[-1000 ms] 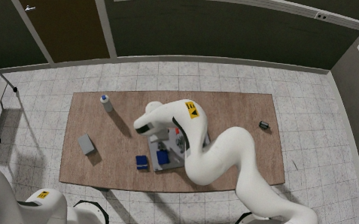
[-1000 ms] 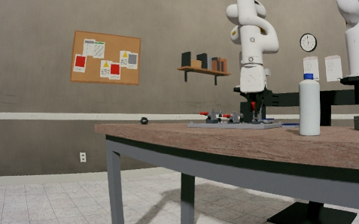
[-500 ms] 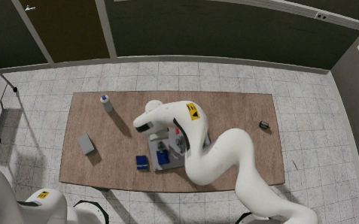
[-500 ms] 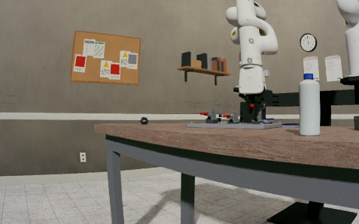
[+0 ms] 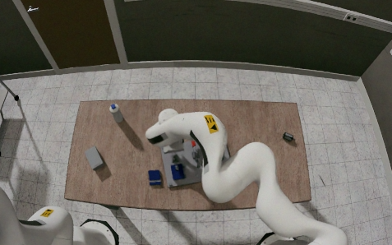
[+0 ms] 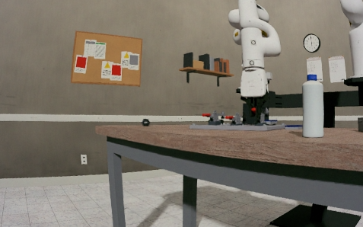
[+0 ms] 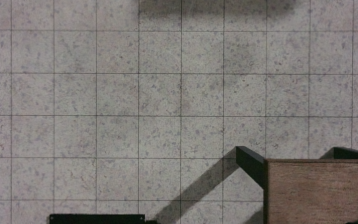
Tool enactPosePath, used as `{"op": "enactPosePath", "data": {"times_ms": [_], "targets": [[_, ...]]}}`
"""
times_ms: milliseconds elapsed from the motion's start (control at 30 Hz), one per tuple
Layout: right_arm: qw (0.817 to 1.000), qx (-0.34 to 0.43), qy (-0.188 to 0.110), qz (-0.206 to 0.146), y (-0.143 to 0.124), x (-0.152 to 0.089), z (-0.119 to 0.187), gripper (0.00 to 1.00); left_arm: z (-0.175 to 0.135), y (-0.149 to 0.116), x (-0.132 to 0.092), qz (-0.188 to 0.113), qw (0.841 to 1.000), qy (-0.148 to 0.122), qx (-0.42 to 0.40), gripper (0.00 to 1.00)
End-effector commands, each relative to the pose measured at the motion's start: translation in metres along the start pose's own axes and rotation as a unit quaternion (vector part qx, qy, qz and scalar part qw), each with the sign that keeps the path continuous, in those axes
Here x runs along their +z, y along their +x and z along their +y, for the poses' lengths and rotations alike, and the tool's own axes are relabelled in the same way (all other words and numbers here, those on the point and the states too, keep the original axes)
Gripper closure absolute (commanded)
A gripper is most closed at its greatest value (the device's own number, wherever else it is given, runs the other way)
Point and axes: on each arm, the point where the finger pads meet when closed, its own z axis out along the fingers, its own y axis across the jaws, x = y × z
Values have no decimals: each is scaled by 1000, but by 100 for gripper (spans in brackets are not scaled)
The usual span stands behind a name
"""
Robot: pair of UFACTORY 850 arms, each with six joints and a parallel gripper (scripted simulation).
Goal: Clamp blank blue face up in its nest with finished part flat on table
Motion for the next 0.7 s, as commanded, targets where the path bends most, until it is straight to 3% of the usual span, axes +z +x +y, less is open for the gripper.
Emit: {"op": "enactPosePath", "data": {"times_ms": [0, 667], "targets": [[1000, 0, 0, -1, -2, 1, 1, 100, 0, 0, -1, 1, 1000, 0, 0, 0], [1000, 0, 0, -1, -7, 9, 1, 100, 0, 0, -1, 1, 1000, 0, 0, 0]]}}
